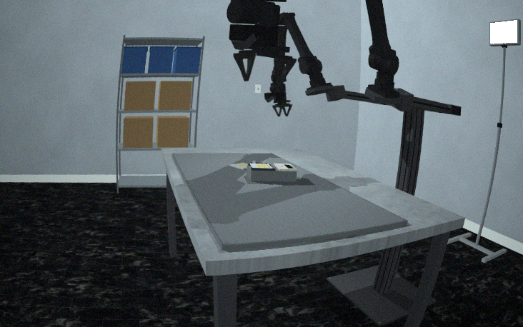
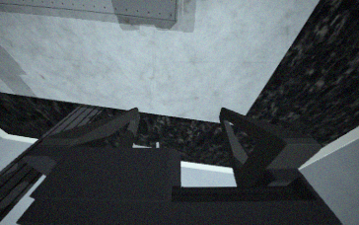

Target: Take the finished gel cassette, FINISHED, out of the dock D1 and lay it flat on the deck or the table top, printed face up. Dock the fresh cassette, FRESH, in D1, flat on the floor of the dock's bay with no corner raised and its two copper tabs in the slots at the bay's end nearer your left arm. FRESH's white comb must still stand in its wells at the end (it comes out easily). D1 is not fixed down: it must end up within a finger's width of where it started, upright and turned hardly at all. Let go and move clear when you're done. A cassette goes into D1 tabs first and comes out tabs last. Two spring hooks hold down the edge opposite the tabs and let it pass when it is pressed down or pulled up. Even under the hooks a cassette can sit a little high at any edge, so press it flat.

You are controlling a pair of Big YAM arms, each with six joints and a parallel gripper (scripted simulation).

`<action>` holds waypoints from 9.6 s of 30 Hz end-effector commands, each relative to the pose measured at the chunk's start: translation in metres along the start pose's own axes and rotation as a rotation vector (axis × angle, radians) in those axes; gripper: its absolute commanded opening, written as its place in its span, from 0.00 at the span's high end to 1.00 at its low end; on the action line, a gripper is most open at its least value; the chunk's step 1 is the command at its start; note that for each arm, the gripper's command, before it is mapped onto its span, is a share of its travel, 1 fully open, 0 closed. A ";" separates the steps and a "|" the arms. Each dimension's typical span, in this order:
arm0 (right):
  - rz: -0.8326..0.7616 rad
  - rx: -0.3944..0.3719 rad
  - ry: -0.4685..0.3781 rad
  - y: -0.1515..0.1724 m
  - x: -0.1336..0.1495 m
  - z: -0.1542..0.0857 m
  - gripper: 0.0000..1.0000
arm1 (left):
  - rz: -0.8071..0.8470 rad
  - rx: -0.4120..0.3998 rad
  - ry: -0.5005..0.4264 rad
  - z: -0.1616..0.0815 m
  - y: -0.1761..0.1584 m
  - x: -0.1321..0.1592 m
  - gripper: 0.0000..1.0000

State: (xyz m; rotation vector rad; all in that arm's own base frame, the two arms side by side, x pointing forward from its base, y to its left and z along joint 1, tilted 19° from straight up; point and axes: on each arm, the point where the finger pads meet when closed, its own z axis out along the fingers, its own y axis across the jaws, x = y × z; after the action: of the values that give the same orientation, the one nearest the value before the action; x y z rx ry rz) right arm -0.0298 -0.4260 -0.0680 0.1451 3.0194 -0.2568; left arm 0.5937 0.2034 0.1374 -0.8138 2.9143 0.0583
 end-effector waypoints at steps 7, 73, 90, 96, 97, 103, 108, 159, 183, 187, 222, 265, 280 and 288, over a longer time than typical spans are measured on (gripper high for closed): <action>0.000 0.007 0.000 -0.003 0.000 -0.002 0.00 | 0.001 0.003 -0.013 -0.007 -0.001 -0.002 0.00; 0.000 0.007 0.000 -0.003 0.000 -0.002 1.00 | 0.590 -0.186 -0.132 0.122 0.005 0.209 1.00; 0.000 0.007 0.000 -0.003 0.000 -0.002 1.00 | 0.590 -0.186 -0.132 0.145 0.018 0.272 1.00; 0.010 0.005 0.010 0.002 -0.024 -0.002 1.00 | 0.590 -0.186 -0.132 0.145 0.018 0.272 1.00; 0.010 0.005 0.010 0.003 -0.029 -0.002 1.00 | 0.590 -0.186 -0.132 0.145 0.018 0.272 1.00; 0.015 0.006 0.014 0.007 -0.049 -0.003 1.00 | 0.590 -0.186 -0.132 0.145 0.018 0.272 1.00; 0.020 0.010 0.017 0.014 -0.073 -0.003 1.00 | 0.590 -0.186 -0.132 0.145 0.018 0.272 1.00; 0.062 0.062 -0.011 0.131 -0.261 -0.021 1.00 | 0.590 -0.186 -0.132 0.145 0.018 0.272 1.00; 0.092 0.088 -0.074 0.220 -0.322 -0.039 1.00 | 0.590 -0.186 -0.132 0.145 0.018 0.272 1.00; 0.092 0.088 -0.074 0.229 -0.327 -0.041 1.00 | 0.590 -0.186 -0.132 0.145 0.018 0.272 1.00; 0.101 0.092 -0.095 0.285 -0.351 -0.053 1.00 | 1.004 -0.120 -0.076 0.182 -0.035 0.275 1.00; 0.101 0.092 -0.095 0.285 -0.351 -0.053 1.00 | 1.170 -0.090 -0.091 0.223 -0.114 0.279 1.00; 0.101 0.092 -0.095 0.285 -0.351 -0.053 1.00 | 1.154 -0.092 -0.090 0.214 -0.099 0.275 1.00; 0.101 0.092 -0.095 0.285 -0.351 -0.053 1.00 | 1.170 -0.090 -0.101 0.212 -0.099 0.275 1.00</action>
State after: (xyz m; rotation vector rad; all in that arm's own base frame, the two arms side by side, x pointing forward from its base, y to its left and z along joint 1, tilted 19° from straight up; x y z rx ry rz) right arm 0.3388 -0.1641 -0.0274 0.2615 2.9093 -0.3763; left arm 0.4253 -0.0102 -0.1228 0.9150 2.8779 0.2984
